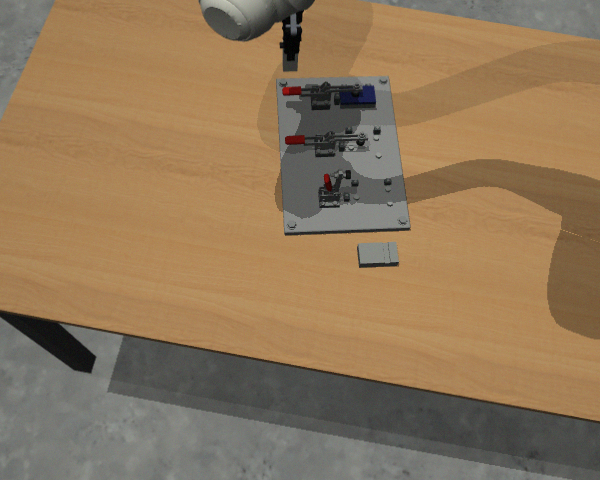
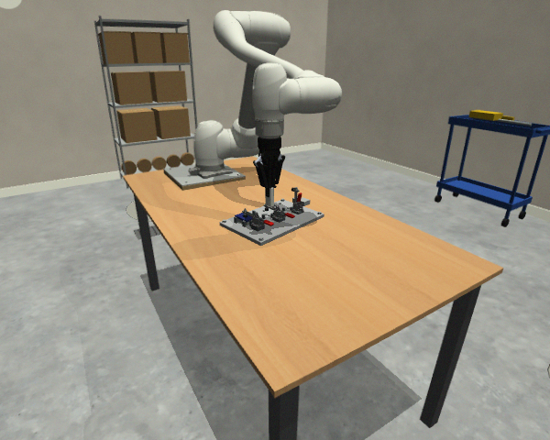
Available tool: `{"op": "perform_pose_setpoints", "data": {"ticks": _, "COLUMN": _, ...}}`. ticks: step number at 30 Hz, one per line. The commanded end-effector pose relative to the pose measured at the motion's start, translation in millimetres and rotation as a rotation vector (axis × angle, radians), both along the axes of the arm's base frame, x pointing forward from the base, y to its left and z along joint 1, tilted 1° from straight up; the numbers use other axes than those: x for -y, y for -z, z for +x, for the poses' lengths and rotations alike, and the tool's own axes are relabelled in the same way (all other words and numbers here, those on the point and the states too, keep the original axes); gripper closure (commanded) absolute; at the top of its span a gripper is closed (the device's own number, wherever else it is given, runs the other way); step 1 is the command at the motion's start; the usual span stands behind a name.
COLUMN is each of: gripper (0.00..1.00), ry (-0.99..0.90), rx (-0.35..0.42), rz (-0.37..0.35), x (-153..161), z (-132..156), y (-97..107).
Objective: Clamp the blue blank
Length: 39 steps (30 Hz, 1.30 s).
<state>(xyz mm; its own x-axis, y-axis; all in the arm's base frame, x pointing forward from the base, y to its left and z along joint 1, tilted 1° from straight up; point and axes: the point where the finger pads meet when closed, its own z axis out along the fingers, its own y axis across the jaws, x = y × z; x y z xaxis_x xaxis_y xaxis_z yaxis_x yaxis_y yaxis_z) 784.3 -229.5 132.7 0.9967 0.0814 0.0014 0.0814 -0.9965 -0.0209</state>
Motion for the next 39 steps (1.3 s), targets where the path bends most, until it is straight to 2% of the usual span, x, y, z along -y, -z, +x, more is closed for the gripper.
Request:
{"op": "perform_pose_setpoints", "data": {"ticks": 1, "gripper": 1.00, "ry": 0.006, "rx": 0.005, "rz": 0.001, "x": 2.0, "z": 0.6, "y": -6.8}}
{"op": "perform_pose_setpoints", "data": {"ticks": 3, "gripper": 1.00, "ry": 0.006, "rx": 0.005, "rz": 0.001, "x": 2.0, "z": 0.6, "y": -6.8}}
{"op": "perform_pose_setpoints", "data": {"ticks": 4, "gripper": 0.00, "ry": 0.006, "rx": 0.005, "rz": 0.001, "x": 2.0, "z": 0.6, "y": -6.8}}
{"op": "perform_pose_setpoints", "data": {"ticks": 39, "gripper": 0.00, "ry": 0.006, "rx": 0.005, "rz": 0.001, "x": 2.0, "z": 0.6, "y": -6.8}}
